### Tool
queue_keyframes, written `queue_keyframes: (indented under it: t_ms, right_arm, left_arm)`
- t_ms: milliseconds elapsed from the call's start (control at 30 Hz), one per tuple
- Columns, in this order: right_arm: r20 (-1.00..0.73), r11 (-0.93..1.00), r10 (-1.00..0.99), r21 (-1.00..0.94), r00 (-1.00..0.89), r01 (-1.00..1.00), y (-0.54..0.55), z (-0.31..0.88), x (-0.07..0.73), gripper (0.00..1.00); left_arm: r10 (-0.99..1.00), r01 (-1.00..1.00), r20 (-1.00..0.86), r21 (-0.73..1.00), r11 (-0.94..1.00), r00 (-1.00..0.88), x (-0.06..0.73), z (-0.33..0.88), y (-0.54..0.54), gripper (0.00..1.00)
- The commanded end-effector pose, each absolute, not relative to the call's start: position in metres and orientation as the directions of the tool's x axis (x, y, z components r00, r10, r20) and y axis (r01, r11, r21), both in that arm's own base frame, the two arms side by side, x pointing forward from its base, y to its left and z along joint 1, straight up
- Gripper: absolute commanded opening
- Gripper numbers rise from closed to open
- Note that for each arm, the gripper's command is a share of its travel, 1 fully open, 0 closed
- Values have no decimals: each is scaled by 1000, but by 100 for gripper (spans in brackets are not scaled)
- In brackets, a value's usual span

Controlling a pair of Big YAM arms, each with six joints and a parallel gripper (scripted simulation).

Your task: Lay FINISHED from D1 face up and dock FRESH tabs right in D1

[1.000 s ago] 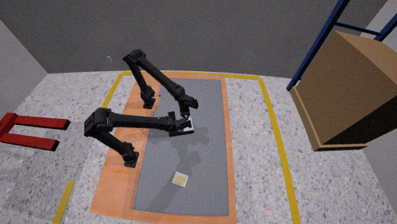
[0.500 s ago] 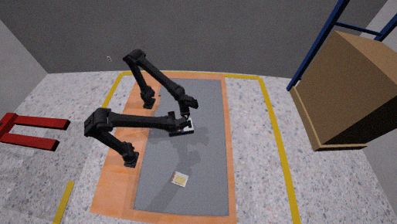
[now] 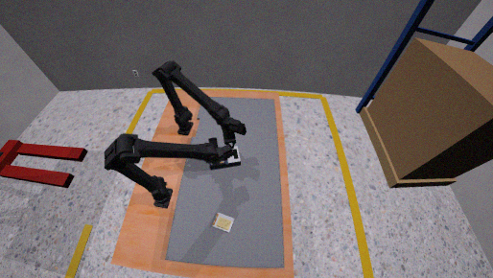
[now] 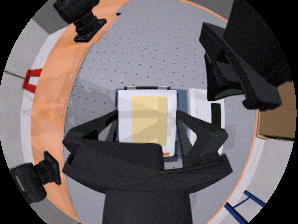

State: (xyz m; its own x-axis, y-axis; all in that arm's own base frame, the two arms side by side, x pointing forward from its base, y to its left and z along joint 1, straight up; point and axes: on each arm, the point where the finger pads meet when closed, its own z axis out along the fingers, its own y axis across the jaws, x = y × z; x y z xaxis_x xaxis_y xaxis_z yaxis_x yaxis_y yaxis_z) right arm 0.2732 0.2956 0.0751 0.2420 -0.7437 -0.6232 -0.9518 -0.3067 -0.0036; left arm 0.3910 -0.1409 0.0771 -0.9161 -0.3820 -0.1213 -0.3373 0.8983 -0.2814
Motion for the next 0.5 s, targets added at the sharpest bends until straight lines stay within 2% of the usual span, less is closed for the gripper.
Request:
queue_keyframes:
  t_ms: [0,467]
  right_arm:
    - [-588,-281,-780,28,212,-959,288,69,276,0]
    - [-567,-280,-796,31,213,-960,289,67,275,0]
  left_arm:
    - [-378,-370,-13,-181,911,-926,360,17,-126,0]
    - [-378,-370,-13,-181,911,-926,360,17,-126,0]
